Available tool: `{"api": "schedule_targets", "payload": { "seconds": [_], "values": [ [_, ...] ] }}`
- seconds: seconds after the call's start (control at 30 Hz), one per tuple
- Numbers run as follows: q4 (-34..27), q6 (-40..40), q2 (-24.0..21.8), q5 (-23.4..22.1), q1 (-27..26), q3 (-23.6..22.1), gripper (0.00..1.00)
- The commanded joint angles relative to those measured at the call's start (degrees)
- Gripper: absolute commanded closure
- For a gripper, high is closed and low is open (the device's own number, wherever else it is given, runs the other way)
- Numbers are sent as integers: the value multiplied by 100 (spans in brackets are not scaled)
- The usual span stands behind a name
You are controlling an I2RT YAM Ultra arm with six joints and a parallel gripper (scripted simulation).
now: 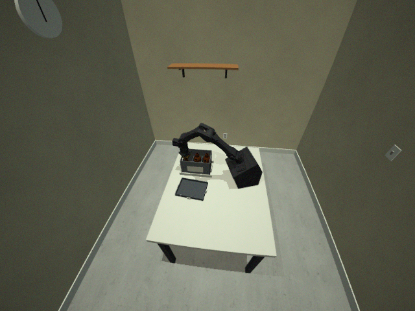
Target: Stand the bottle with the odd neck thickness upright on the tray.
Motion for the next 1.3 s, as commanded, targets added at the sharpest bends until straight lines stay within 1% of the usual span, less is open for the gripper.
{"api": "schedule_targets", "payload": {
  "seconds": [0.0, 0.6, 1.27],
  "values": [
    [-169, -56, -403, -1, -147, 192, 100],
    [-404, -106, -555, -20, -205, 266, 100],
    [-435, -109, -573, -16, -212, 277, 100]
  ]
}}
